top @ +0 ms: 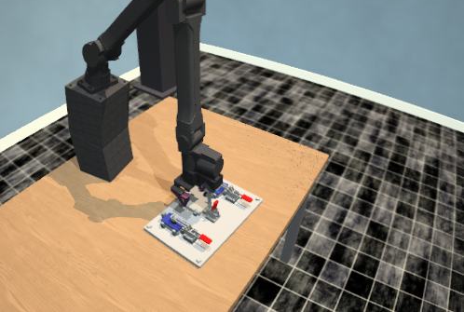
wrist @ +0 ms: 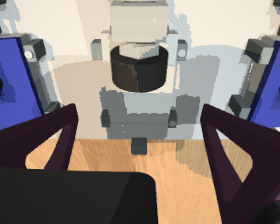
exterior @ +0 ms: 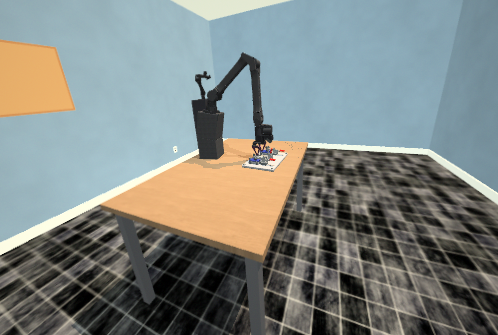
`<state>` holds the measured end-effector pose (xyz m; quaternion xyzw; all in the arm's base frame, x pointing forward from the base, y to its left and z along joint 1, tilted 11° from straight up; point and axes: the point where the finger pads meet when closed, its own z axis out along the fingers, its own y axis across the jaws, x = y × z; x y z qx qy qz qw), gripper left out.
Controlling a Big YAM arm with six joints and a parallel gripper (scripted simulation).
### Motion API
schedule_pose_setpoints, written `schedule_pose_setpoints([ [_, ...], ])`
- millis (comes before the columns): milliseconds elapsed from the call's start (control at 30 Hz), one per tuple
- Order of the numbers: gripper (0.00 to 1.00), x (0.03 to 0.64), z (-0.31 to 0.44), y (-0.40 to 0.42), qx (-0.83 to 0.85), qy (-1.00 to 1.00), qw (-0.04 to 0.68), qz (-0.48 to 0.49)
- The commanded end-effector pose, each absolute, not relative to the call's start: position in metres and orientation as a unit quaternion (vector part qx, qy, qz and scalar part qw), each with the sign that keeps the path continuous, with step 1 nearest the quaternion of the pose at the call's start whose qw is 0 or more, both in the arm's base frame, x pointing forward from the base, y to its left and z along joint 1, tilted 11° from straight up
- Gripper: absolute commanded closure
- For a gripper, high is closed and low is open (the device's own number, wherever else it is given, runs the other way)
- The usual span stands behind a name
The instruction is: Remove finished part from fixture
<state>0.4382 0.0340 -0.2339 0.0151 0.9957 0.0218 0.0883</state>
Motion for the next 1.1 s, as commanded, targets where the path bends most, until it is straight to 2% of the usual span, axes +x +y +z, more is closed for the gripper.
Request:
schedule_pose_setpoints([
  [0,0.08,0.4526,-0.2259,0.0406,0.012,0.994,0.105,0.024],
  [1067,0.08,0.4502,-0.2270,0.0404,0.012,0.995,0.097,0.023],
])
